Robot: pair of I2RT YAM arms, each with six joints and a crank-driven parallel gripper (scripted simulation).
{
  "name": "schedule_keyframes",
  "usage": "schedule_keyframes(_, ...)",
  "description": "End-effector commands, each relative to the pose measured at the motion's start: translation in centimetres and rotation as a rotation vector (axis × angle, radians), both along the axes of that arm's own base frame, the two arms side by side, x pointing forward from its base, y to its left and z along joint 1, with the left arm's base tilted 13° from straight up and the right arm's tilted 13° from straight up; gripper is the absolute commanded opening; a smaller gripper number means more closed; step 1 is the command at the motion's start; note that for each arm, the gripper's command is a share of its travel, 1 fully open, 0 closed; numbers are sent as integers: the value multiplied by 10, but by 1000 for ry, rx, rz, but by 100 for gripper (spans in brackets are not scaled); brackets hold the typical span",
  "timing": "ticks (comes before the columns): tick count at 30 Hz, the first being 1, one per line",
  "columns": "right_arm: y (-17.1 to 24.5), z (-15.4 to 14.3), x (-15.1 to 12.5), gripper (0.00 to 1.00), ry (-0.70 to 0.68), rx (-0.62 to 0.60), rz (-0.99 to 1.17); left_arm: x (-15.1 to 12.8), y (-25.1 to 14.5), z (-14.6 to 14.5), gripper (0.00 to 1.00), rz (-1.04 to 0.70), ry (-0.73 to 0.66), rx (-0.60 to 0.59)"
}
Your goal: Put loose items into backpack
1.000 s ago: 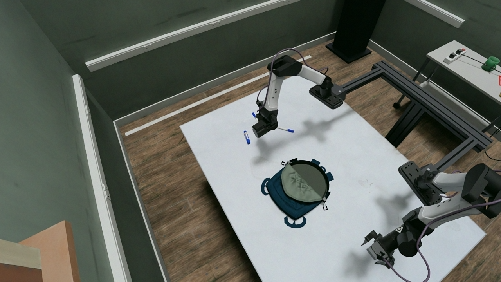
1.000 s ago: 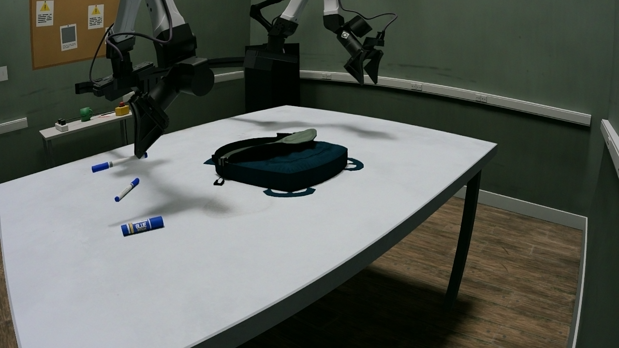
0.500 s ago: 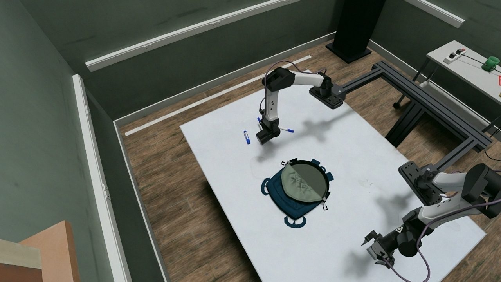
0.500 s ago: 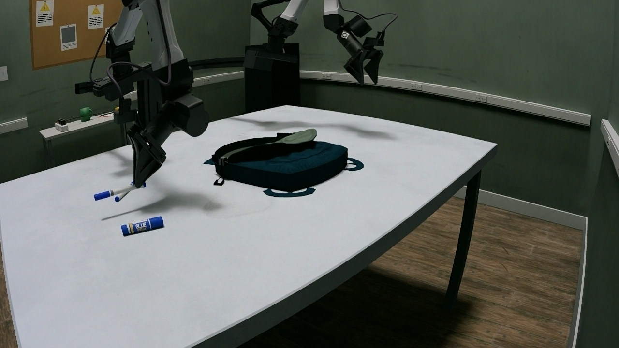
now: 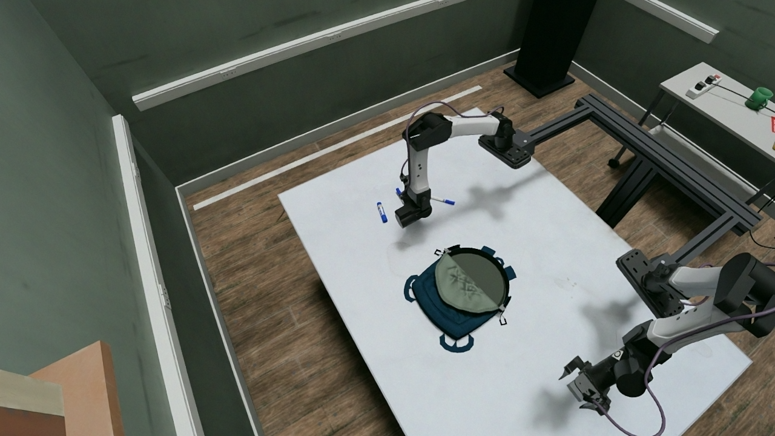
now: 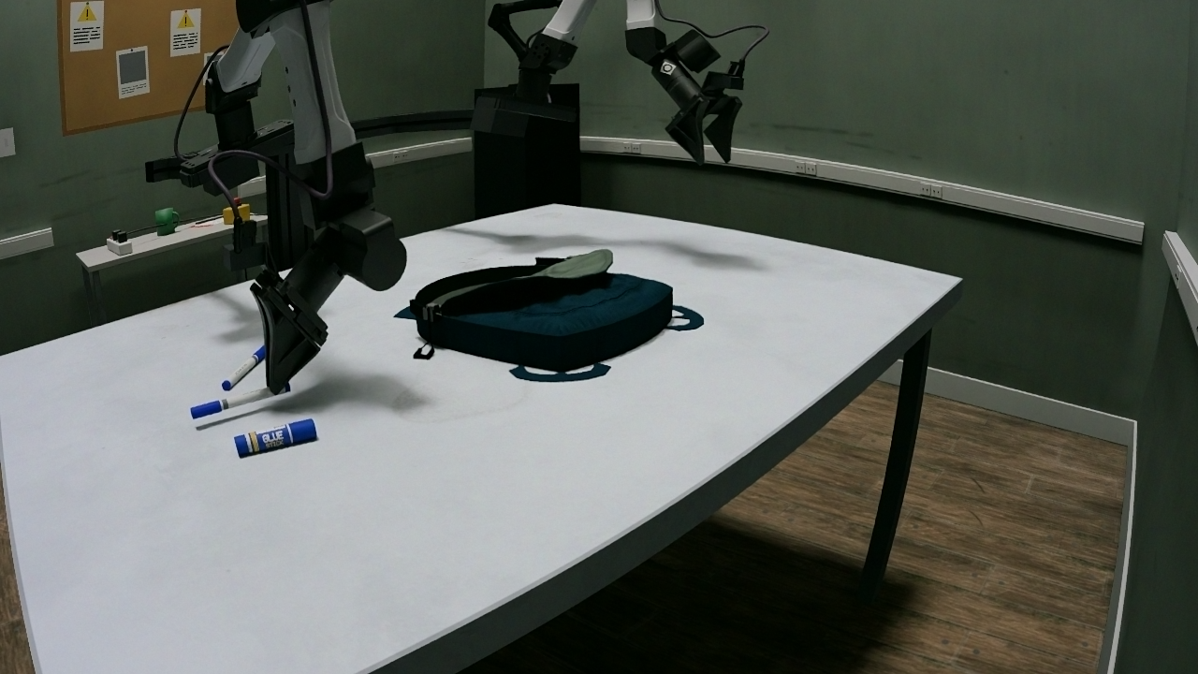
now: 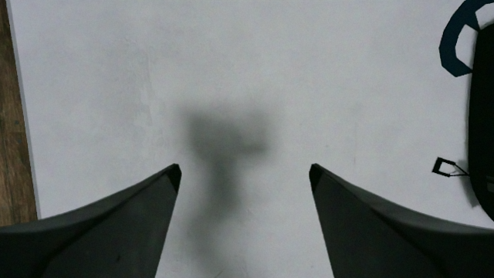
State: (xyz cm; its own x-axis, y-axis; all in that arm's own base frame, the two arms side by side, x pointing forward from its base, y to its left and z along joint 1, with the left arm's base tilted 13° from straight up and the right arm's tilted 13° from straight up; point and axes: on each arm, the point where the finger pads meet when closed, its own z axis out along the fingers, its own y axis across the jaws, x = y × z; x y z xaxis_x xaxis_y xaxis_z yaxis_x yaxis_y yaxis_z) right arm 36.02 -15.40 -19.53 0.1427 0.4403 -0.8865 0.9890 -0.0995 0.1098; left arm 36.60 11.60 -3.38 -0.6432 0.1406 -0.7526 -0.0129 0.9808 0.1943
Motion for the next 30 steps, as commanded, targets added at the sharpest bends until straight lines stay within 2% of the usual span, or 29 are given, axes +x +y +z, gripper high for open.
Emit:
schedule_keyframes(1,-5,-7,10,6,-24,-4,4,4,-1,4,90,-5,-14,2)
schedule_keyframes(7,-6,-16,12,6,-29,1,5,4,-1,4,90,-5,-14,2)
schedule_keyframes(14,-4,-7,17,6,-37,-5,11,4,-1,4,90,-5,-14,2)
schedule_keyframes(15,-4,-7,17,29,-37,-5,11,4,-1,4,90,-5,-14,2)
schedule_keyframes(26,-4,-6,17,29,-37,-6,11,4,-1,4,90,-5,-14,2)
schedule_keyframes(27,-2,7,19,90,-41,-1,12,4,-1,4,90,-5,-14,2)
schedule_keyframes(30,4,22,18,90,-49,-6,17,4,-1,4,90,-5,-14,2)
